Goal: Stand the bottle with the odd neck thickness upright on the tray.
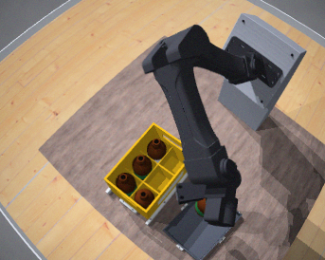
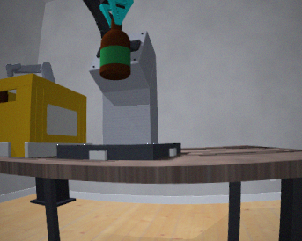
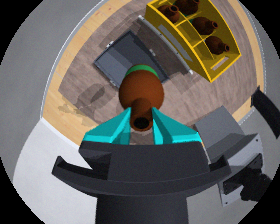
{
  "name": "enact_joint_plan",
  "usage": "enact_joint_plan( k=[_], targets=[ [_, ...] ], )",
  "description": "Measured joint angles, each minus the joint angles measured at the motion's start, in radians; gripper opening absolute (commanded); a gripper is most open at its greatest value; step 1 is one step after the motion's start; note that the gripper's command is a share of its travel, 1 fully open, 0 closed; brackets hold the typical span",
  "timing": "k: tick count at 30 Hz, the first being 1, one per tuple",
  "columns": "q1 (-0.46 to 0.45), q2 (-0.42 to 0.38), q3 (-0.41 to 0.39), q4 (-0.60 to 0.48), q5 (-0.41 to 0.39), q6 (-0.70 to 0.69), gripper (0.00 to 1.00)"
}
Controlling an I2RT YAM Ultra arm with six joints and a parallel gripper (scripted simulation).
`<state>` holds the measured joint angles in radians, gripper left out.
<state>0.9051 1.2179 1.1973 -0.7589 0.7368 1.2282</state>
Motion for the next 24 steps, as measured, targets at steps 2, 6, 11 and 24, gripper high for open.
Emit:
enact_joint_plan(
  k=[2,6,11,24],
  targets=[
    [0.004,0.002,0.010,-0.012,0.006,0.007,0.00],
    [0.017,0.032,0.041,-0.019,0.021,0.021,0.00],
    [0.031,0.063,0.067,-0.028,0.027,0.036,0.00],
    [0.048,0.101,0.115,-0.050,0.047,0.060,0.00]
  ],
)
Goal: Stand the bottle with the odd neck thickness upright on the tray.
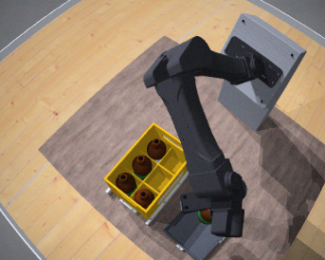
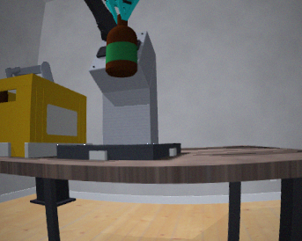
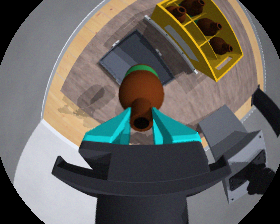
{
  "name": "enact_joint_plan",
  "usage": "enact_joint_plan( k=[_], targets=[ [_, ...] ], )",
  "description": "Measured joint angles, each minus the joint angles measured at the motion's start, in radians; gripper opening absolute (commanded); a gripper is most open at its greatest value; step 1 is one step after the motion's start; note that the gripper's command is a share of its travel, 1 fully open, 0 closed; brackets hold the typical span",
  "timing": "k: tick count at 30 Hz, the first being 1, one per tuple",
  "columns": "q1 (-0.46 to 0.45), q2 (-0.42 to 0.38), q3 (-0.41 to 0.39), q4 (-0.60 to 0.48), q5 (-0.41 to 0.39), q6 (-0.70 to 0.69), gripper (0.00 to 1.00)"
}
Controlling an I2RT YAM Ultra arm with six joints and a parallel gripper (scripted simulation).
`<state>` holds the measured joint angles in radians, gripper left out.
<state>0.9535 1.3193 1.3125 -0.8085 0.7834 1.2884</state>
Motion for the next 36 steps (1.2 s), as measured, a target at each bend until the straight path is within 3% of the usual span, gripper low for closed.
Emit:
enact_joint_plan(
  k=[36],
  targets=[
    [0.007,0.017,0.028,-0.016,0.009,0.015,0.00]
  ],
)
